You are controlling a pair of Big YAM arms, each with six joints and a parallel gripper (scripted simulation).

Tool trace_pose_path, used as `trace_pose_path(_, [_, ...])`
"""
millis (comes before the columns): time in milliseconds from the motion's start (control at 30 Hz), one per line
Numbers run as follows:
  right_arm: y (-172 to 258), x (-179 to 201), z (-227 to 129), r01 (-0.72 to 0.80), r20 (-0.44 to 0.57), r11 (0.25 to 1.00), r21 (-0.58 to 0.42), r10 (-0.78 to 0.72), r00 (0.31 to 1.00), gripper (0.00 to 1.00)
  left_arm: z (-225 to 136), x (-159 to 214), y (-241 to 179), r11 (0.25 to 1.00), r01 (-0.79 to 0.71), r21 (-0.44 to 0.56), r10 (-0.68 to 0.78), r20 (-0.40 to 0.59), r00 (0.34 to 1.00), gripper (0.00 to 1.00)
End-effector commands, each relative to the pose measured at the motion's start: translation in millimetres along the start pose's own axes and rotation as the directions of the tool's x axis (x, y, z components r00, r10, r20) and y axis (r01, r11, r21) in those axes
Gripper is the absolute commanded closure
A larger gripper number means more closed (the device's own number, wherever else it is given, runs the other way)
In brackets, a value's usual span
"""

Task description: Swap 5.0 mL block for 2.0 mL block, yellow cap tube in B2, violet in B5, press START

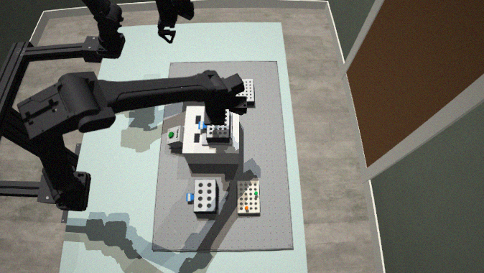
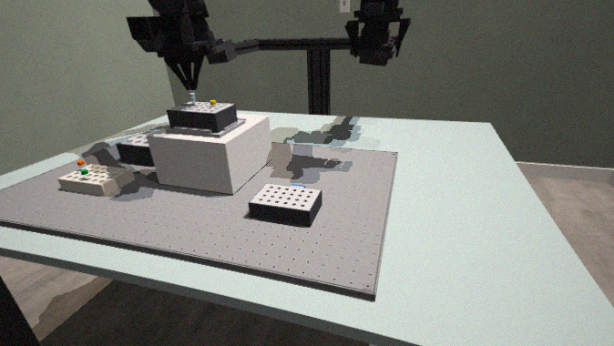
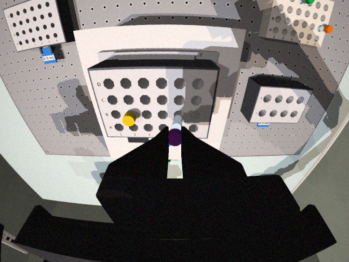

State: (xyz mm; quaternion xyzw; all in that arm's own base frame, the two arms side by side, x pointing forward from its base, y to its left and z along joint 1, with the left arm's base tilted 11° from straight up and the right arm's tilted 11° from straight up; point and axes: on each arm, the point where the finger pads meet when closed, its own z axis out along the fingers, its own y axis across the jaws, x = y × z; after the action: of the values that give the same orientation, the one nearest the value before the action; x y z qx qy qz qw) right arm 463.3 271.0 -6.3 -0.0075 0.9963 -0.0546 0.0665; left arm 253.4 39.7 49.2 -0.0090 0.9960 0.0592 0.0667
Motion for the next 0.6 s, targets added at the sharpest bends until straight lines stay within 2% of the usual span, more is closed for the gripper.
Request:
trace_pose_path(0, [2.8,-7.2,2.9,0.006,0.013,1.0,-0.009,-0.006,1.0,0.91,-6.5,-9.8,0.1,1.0,-0.007,0.001,0.007,0.021,1.0,0.0])
trace_pose_path(567, [3.0,-5.7,6.8,0.008,0.007,1.0,-0.004,-0.008,1.0,0.91,-6.2,-9.4,0.1,1.0,-0.006,0.001,0.006,0.021,1.0,0.0])
